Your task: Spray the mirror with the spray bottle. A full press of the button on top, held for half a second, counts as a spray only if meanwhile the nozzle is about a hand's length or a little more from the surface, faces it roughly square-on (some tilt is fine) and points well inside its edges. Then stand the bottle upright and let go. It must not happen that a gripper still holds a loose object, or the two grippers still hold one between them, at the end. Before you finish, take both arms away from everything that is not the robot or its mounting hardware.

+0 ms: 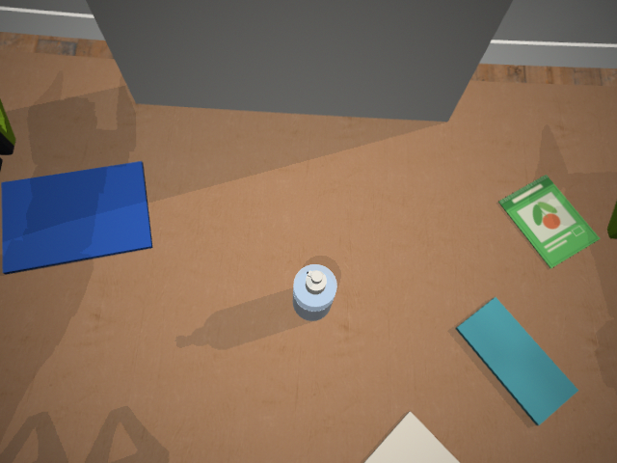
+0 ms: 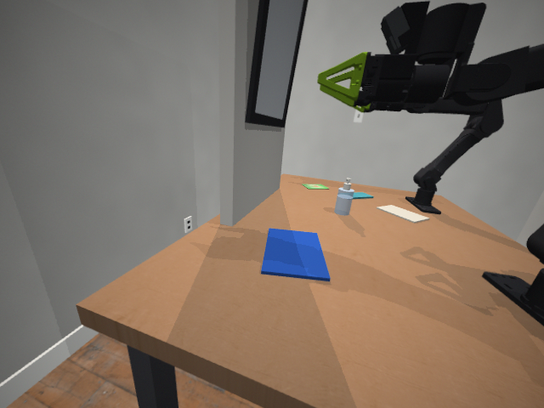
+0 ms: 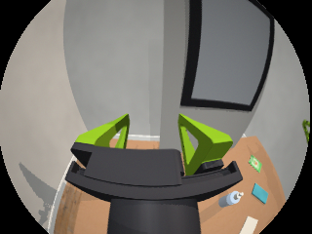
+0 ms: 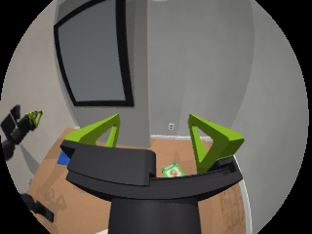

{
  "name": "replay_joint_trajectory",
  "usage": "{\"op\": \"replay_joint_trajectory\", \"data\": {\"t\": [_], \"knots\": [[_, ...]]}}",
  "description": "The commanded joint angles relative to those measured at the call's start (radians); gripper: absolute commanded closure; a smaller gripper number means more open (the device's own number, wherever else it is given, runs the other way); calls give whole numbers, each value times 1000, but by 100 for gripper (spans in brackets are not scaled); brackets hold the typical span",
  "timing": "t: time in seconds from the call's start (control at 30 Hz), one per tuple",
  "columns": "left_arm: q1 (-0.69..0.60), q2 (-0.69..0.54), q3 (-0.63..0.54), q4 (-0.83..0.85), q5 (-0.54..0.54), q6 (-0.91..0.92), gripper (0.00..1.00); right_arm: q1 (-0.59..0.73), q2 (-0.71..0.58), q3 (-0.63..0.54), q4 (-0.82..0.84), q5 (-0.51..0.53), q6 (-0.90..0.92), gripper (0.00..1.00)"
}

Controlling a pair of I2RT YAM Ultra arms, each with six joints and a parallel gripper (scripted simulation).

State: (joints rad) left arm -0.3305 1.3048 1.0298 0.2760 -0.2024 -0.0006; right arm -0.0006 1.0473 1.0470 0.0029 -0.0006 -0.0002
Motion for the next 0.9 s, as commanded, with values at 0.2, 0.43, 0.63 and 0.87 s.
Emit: {"op": "replay_joint_trajectory", "data": {"t": [0.2,0.43,0.63,0.87], "knots": [[-161,121,-18,172,-108,-1,31,8,-13,23,5,7,7,0],[-234,166,11,240,-153,-1,31,8,-13,23,5,7,7,0],[-337,254,11,315,-208,-1,31,8,-13,23,5,7,7,0],[-444,340,-15,403,-273,0,31,8,-13,23,5,7,7,0]]}}
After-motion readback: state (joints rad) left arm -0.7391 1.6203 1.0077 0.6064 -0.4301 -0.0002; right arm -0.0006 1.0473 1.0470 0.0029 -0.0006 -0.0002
